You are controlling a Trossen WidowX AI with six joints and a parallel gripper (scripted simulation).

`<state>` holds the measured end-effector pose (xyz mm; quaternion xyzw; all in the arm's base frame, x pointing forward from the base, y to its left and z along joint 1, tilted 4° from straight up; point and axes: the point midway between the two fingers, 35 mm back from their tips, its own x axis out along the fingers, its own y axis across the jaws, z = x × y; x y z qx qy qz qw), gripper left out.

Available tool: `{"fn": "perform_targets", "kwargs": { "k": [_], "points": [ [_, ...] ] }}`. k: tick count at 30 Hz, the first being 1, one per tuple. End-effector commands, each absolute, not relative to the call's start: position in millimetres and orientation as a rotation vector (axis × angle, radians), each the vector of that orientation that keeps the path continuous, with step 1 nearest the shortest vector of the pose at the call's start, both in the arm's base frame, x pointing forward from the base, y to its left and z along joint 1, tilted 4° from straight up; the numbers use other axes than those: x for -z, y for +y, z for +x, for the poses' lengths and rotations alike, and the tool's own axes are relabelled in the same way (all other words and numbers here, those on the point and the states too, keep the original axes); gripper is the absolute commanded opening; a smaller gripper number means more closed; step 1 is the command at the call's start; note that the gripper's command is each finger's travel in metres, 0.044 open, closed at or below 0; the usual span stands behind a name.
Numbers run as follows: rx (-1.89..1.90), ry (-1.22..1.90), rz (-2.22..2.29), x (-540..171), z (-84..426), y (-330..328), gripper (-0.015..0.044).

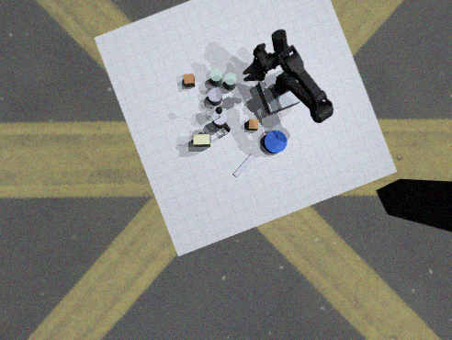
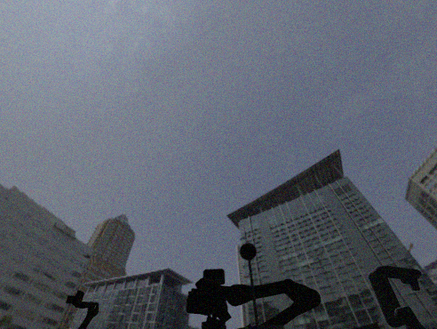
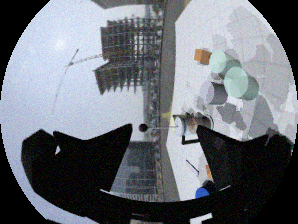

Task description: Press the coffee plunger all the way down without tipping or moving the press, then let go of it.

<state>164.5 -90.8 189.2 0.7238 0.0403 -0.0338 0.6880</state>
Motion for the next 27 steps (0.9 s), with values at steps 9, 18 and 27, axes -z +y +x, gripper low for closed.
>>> {"fn": "perform_targets", "kwargs": {
  "k": [9, 18, 27],
  "points": [
    [0.122, 0.249, 1.294, -216.1, 193.3, -90.3, 0.0440],
    [0.082, 0.419, 0.769, -259.5, 241.9, -72.4, 0.0440],
    [-0.023, 0.475, 0.244, -308.8, 289.1, -29.4, 0.0440]
  ]
}}
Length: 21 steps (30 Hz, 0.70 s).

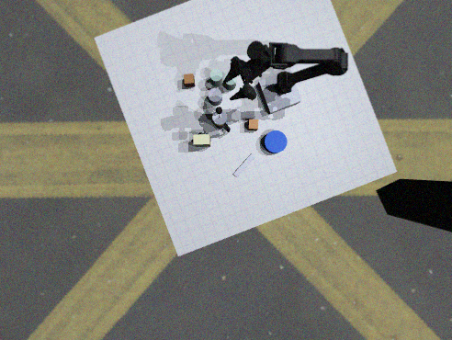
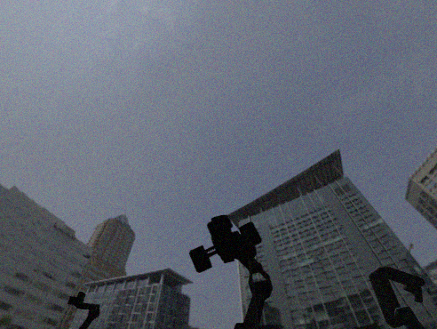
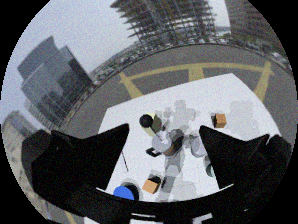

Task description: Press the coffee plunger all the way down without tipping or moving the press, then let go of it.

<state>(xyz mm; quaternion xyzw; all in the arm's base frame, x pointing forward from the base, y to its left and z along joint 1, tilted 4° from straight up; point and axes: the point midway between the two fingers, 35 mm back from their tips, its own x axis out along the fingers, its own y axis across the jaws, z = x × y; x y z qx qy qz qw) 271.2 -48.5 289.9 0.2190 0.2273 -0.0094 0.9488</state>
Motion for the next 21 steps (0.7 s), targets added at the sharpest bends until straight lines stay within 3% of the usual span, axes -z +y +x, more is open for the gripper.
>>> {"fn": "perform_targets", "kwargs": {
  "k": [1, 6, 15, 21],
  "points": [
    [-0.036, 0.475, 0.188, -314.4, 293.6, -23.0, 0.0440],
    [-0.067, 0.470, 0.053, -326.7, 303.7, -6.1, 0.0440],
    [-0.068, 0.469, 0.053, -268.7, 304.5, -2.5, 0.0440],
    [-0.067, 0.469, 0.053, -268.5, 305.5, -2.6, 0.0440]
  ]
}}
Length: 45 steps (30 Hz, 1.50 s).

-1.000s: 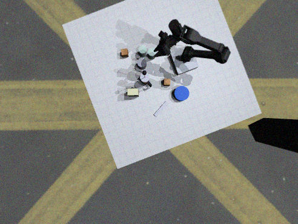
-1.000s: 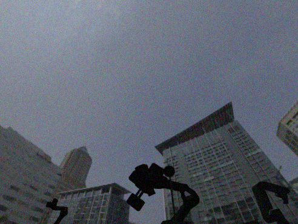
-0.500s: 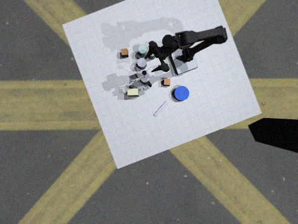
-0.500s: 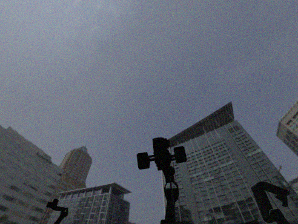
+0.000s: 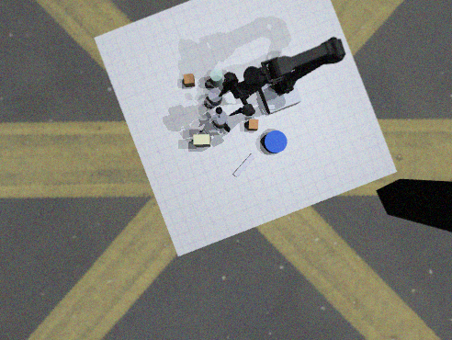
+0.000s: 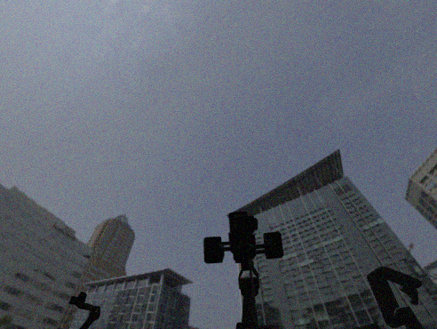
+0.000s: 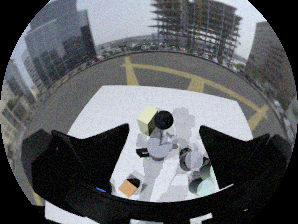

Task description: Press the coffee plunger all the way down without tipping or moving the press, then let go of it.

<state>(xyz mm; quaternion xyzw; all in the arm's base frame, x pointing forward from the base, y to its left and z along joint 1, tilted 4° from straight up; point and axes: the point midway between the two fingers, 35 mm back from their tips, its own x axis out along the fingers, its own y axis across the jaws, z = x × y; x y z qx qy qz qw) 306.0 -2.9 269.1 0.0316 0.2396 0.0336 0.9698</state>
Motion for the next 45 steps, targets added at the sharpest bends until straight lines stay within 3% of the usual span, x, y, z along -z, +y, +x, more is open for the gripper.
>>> {"fn": "perform_targets", "kwargs": {
  "k": [1, 26, 38, 45],
  "points": [
    [-0.067, 0.469, 0.053, -268.1, 306.4, -2.5, 0.0440],
    [-0.066, 0.466, 0.054, -250.8, 339.6, 0.0, 0.0440],
    [-0.066, 0.466, 0.054, -250.8, 339.6, 0.0, 0.0125],
    [-0.066, 0.466, 0.054, -250.8, 339.6, 0.0, 0.0120]
  ]
}}
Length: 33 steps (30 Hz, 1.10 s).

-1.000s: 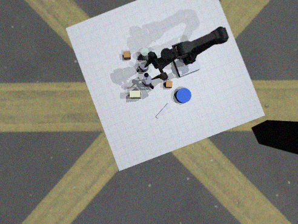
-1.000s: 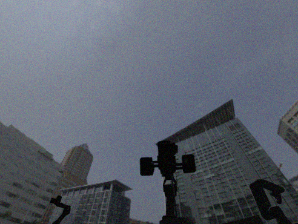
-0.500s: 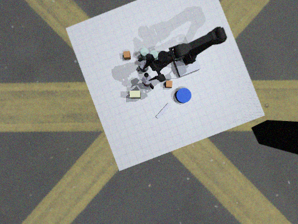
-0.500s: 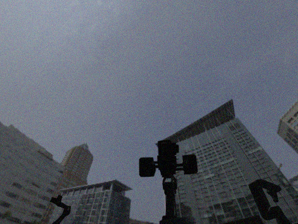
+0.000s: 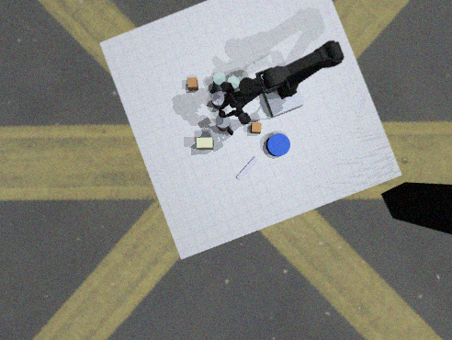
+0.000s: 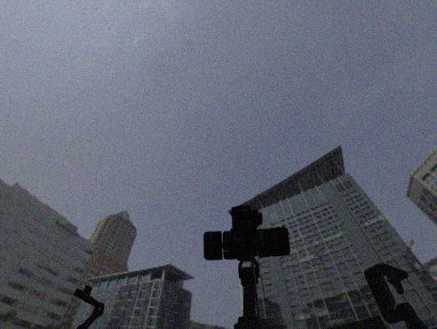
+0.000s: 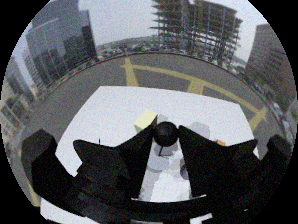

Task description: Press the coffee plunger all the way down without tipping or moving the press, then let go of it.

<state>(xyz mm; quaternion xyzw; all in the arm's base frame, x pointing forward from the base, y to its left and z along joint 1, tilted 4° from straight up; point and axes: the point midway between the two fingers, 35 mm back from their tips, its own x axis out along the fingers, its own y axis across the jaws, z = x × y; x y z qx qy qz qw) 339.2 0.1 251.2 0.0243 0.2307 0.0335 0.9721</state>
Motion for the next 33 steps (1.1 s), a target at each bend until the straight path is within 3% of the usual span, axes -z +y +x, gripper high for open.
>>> {"fn": "perform_targets", "kwargs": {
  "k": [1, 33],
  "points": [
    [-0.066, 0.466, 0.054, -250.8, 339.6, 0.0, 0.0120],
    [-0.066, 0.465, 0.054, -206.7, 350.0, 3.0, 0.0120]
  ]
}}
